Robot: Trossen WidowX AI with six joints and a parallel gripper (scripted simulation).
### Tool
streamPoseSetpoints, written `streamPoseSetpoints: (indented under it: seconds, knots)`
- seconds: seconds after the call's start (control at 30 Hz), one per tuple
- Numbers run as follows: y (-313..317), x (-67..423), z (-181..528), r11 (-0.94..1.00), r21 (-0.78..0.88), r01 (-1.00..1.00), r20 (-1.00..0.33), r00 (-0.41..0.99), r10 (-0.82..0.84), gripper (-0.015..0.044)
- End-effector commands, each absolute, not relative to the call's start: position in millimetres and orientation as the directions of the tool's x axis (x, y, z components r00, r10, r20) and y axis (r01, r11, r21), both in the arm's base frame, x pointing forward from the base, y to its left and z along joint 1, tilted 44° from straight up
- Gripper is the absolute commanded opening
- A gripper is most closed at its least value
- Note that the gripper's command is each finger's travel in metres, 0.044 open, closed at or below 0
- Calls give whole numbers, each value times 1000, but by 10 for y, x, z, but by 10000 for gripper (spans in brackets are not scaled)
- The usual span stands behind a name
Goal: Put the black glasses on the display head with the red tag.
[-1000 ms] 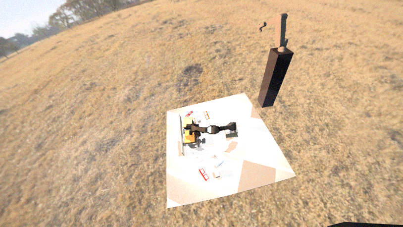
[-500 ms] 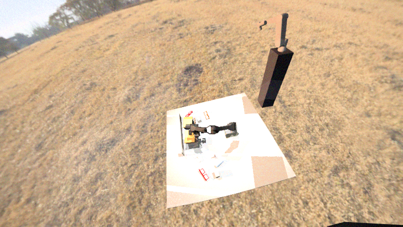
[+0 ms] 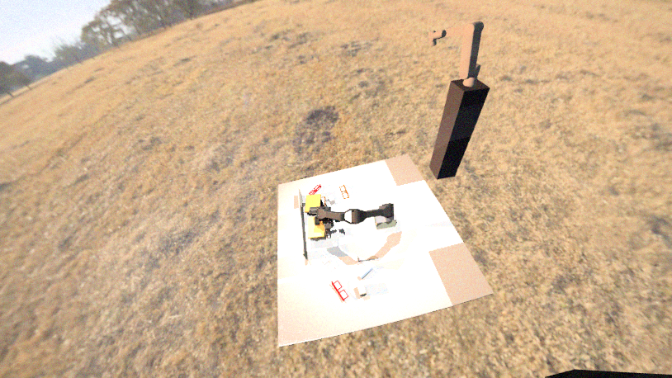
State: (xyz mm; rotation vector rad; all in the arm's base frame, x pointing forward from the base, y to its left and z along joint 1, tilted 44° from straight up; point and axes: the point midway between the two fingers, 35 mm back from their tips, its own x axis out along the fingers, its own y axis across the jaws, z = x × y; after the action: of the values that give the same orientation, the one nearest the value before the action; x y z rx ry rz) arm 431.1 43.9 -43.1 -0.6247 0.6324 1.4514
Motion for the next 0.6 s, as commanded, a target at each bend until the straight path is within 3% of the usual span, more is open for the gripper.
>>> streamPoseSetpoints:
  seconds: [0.0,0.13,0.27,0.57]
  knots:
    - [464,4311,-453,28,-3,-1000,-719,22,694,0]
    - [467,4311,-456,28,-3,-1000,-719,22,694,0]
    - [455,4310,-448,25,-5,-1000,-722,21,691,105]
    - [438,4310,-431,25,-5,-1000,-723,21,691,107]
